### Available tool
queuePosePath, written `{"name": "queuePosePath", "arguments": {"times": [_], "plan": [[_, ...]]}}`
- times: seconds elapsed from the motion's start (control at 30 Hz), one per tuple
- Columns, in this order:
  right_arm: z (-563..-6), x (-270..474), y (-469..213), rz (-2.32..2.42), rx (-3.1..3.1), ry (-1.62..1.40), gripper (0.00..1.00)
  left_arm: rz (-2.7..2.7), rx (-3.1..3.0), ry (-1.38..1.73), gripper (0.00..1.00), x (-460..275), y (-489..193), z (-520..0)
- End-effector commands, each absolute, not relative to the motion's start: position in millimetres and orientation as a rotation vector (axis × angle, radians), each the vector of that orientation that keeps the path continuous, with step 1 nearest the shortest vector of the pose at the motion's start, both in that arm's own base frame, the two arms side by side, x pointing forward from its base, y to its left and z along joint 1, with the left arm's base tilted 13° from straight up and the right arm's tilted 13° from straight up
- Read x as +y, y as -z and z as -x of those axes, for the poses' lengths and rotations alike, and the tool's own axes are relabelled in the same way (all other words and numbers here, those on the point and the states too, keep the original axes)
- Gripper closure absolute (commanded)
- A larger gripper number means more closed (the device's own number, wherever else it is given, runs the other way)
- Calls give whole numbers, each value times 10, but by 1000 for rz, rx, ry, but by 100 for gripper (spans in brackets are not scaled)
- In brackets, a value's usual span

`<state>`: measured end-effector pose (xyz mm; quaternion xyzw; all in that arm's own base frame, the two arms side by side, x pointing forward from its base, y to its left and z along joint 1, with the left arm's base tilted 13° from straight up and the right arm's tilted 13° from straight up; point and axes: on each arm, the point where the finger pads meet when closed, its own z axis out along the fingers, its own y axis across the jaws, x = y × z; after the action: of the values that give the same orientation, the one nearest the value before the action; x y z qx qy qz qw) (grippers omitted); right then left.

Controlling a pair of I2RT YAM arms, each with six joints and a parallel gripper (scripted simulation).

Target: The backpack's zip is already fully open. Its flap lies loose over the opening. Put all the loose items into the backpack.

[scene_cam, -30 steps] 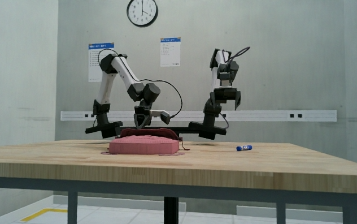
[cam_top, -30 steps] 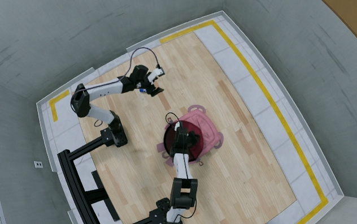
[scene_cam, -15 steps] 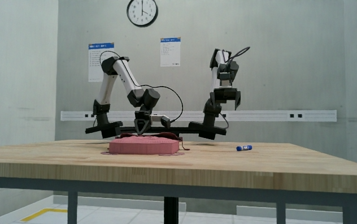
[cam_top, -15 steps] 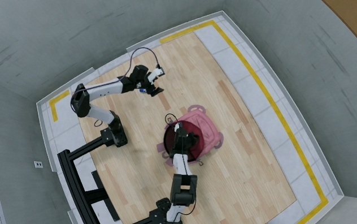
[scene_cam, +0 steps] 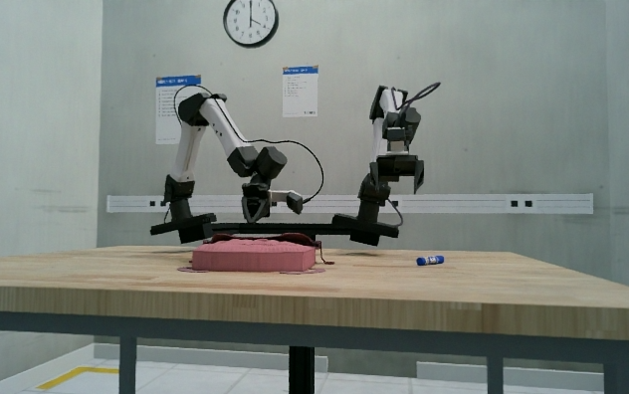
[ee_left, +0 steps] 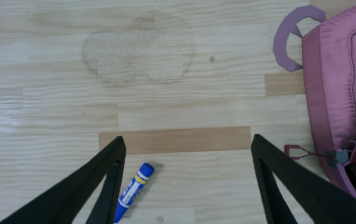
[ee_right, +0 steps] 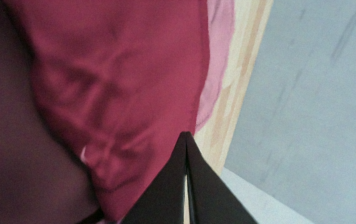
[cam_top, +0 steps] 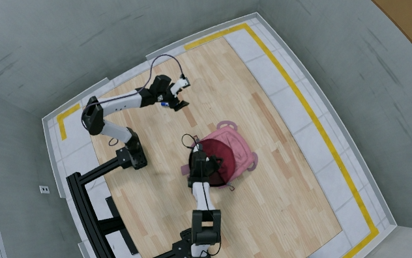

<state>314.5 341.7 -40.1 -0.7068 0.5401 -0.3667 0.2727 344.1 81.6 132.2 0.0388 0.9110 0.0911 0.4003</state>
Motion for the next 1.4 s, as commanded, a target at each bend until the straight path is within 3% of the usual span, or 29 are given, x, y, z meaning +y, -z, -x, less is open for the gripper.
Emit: {"name": "queuePosePath", "arguments": {"times": [0.0, 0.33, 0.37, 1.37], "plan": [[-3011, 3397, 165, 1873, 1471, 990, 100, -104, 2287, -233, 10, 809, -1376, -3465], [-2970, 3332, 127, 1868, 1481, 994, 100, -104, 2287, -233, 10, 809, -1376, -3465], [-3002, 3236, 113, 1840, 1518, 976, 10, -104, 2287, -233, 10, 809, -1376, -3465], [-3200, 1225, -561, 1026, 2063, 644, 10, -104, 2287, -233, 10, 809, -1376, -3465]]}}
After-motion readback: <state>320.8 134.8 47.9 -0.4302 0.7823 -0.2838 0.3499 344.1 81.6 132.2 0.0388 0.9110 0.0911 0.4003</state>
